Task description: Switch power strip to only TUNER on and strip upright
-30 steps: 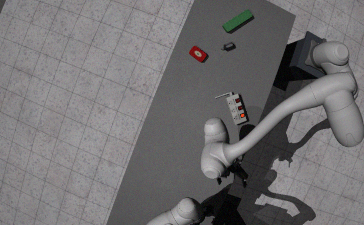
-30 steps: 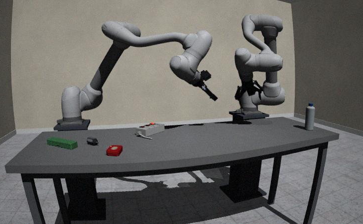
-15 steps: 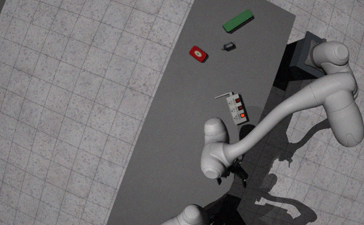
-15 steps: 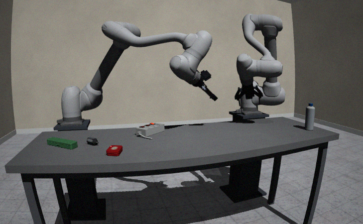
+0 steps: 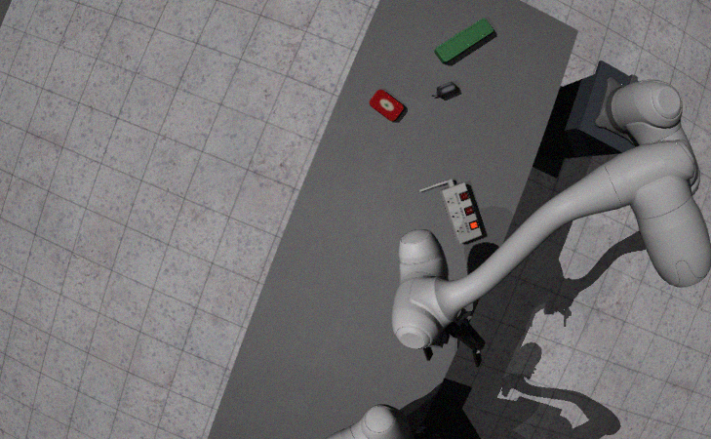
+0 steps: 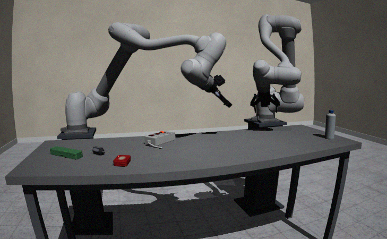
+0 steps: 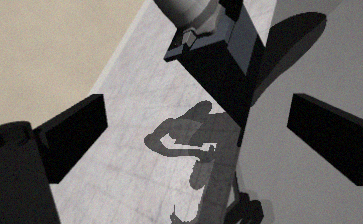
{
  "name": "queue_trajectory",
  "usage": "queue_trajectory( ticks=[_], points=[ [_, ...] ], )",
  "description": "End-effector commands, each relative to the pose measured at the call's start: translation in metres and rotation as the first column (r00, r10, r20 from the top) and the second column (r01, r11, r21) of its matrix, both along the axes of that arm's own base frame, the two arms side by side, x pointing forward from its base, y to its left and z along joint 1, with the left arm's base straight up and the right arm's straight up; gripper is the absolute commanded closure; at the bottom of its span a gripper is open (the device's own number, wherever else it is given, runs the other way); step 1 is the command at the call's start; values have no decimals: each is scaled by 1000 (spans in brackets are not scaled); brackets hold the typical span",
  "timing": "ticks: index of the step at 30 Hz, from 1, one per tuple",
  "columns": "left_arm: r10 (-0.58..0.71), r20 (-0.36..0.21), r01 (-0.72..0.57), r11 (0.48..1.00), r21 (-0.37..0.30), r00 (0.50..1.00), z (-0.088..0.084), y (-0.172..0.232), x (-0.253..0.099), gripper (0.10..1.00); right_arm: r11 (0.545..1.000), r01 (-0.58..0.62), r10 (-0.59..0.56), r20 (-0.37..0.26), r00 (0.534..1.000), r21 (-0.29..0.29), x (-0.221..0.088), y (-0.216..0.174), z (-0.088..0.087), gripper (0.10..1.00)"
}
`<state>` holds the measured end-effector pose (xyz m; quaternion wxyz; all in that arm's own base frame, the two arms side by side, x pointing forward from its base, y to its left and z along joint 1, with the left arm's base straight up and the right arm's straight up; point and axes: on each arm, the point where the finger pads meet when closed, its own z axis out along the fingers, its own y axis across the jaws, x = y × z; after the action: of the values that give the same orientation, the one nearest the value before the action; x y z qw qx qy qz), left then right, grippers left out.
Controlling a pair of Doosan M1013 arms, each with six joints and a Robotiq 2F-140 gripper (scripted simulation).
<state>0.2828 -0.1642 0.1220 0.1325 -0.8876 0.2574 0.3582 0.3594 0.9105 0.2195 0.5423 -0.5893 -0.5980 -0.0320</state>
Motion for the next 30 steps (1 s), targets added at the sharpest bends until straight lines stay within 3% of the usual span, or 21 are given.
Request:
queue_trajectory(
  ticks=[1,30],
  points=[
    [-8,-6,7,1000,-7,1000,-1,2,-3,98,1000,0,0,1,1000,2,0,0,2,98],
    [27,-9,-27,1000,-10,1000,-1,13,2,98,1000,0,0,1,1000,2,0,0,2,98]
  ],
)
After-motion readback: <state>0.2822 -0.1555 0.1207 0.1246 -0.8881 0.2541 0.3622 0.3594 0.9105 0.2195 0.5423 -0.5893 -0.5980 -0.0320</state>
